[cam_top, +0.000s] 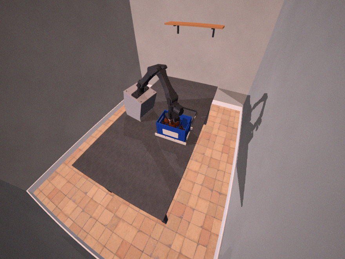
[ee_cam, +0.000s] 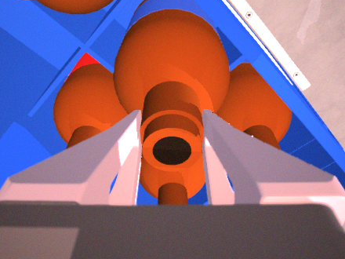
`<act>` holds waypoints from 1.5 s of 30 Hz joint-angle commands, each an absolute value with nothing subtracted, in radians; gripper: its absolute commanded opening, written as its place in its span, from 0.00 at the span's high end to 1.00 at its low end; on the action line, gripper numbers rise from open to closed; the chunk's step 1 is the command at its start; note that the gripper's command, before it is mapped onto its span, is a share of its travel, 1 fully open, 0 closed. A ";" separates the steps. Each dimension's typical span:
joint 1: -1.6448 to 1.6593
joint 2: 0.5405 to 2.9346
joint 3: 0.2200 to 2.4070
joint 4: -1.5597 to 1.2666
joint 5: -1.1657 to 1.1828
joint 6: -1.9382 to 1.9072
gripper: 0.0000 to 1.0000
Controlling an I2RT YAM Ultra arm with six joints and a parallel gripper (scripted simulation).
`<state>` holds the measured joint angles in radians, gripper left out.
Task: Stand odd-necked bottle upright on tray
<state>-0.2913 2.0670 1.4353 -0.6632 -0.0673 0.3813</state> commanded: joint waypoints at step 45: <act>-0.318 1.939 1.543 -0.835 -0.073 0.368 1.00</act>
